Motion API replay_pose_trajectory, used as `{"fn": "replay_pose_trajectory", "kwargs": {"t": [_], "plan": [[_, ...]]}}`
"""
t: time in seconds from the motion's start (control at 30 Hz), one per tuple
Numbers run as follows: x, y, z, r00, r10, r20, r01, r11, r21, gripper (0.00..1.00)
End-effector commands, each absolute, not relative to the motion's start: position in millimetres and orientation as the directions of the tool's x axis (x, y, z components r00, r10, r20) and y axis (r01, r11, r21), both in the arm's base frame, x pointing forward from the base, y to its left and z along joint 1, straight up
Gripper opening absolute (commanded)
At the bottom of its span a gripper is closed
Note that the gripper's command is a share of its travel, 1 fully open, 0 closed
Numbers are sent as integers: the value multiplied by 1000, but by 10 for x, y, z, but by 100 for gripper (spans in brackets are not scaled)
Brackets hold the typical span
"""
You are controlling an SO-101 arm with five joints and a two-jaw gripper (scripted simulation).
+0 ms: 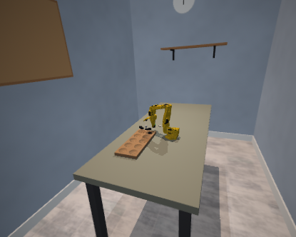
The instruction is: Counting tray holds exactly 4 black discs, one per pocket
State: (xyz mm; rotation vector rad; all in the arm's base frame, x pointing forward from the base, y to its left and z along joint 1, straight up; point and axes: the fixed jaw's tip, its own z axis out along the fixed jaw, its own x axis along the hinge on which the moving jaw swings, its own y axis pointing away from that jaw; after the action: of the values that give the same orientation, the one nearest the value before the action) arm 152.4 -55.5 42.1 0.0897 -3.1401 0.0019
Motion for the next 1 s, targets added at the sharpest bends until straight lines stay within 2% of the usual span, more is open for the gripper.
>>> {"fn": "replay_pose_trajectory", "kwargs": {"t": [0.0,0.97], "plan": [[1622,-522,510,-994,-99,-53,-98,995,-26,0],[1734,198,512,-863,-502,-53,-501,865,-26,0]]}}
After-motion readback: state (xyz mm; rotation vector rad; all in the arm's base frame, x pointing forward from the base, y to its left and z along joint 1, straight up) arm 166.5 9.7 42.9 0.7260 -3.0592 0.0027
